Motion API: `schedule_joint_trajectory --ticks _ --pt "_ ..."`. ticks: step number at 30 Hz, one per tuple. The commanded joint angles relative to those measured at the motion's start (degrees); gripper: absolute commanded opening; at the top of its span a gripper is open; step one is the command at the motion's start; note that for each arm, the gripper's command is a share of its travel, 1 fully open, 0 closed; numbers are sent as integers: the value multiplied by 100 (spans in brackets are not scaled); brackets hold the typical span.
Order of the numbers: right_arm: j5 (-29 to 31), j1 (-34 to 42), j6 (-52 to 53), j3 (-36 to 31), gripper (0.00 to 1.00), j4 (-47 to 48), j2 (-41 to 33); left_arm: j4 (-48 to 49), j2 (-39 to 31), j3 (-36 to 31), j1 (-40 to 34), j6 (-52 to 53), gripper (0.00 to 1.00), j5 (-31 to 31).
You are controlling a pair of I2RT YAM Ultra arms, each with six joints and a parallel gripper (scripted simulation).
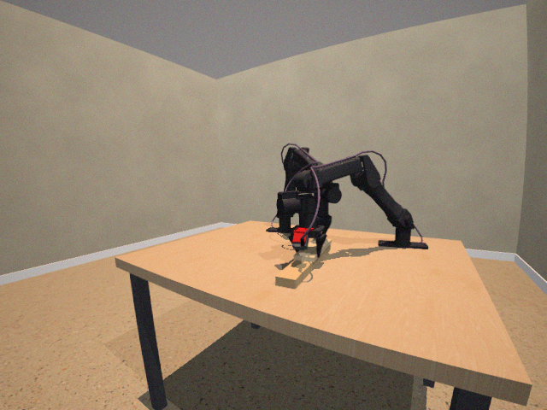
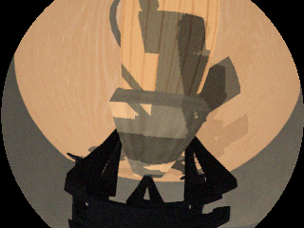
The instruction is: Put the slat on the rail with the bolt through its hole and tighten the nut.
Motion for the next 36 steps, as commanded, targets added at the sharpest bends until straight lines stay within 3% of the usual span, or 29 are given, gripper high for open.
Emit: schedule_joint_trajectory --ticks 1,2,16,21,31,33,36 --pt "1 0 1 27 24 4 -45 3 -54 25 0 0 72 0" --pt "1 0 1 27 34 4 -45 3 -54 25 0 0 72 0" --pt "2 0 -78 27 34 4 -46 3 -54 25 0 0 72 0" --pt "63 28 -1959 29 34 -1 -51 3 -54 25 0 0 72 0" --pt "64 29 -4609 36 34 -14 -59 3 -54 25 0 0 72 0" --pt "64 29 -4609 36 34 -14 -59 3 -54 25 0 0 72 0" --pt "65 29 -5794 38 34 -17 -61 3 -54 25 0 0 72 0"
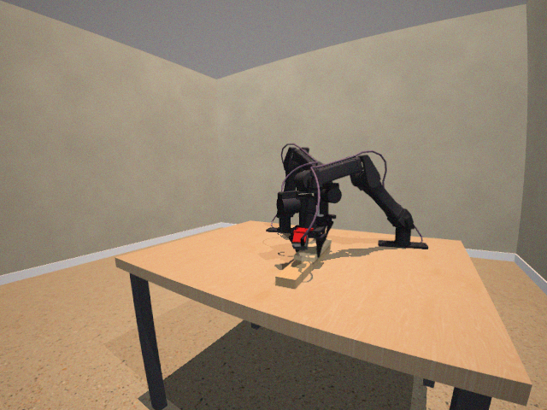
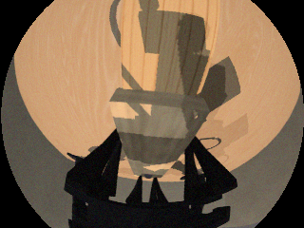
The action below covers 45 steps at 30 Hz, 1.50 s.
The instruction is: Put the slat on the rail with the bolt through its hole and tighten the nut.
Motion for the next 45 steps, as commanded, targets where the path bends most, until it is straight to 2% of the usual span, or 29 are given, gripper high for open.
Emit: schedule_joint_trajectory --ticks 1,12,14,15,29,31,32,45 --pt "65 29 -1428 37 34 -18 -60 3 -54 25 0 0 72 0" --pt "67 30 -4350 41 34 -27 -66 3 -54 25 0 0 72 0" --pt "67 30 -4350 41 34 -27 -66 3 -54 25 0 0 72 0" --pt "68 30 -5025 41 34 -27 -67 3 -54 25 0 0 72 0" --pt "75 34 -8716 46 34 -38 -77 3 -54 25 0 0 72 0" --pt "75 34 -8716 46 34 -38 -77 3 -54 25 0 0 72 0" --pt "78 35 -9388 45 34 -38 -78 3 -54 25 0 0 72 0" --pt "98 44 -12795 46 34 -46 -89 3 -54 25 0 0 72 0"
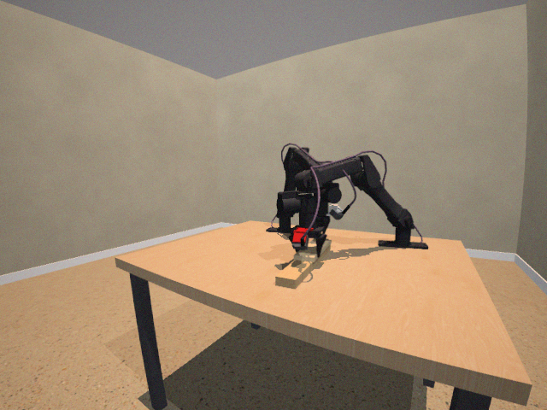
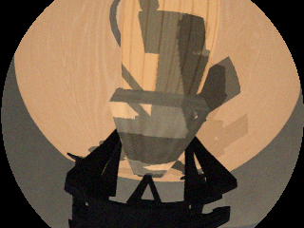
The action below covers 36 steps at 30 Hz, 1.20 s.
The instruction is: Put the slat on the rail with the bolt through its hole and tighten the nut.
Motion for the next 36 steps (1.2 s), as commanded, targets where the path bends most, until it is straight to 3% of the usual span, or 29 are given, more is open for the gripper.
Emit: schedule_joint_trajectory --ticks 1,3,4,15,17,18,33,36 --pt "36 45 -1415 46 34 -46 -90 3 -54 25 0 0 72 0" --pt "36 45 -1415 46 34 -46 -90 3 -54 25 0 0 72 0" --pt "38 45 -2084 45 34 -46 -91 3 -54 25 0 0 72 0" --pt "25 39 -4947 41 34 -45 -100 3 -54 25 0 0 72 0" --pt "-5 25 -5031 45 34 -49 -98 3 -54 25 0 0 72 0" --pt "33 0 -4226 25 34 4 -43 3 -54 25 0 0 72 0" --pt "33 0 -4226 25 34 4 -43 3 -54 25 0 0 72 0" --pt "2 12 -4741 32 34 -21 -74 3 -54 25 0 0 72 0"
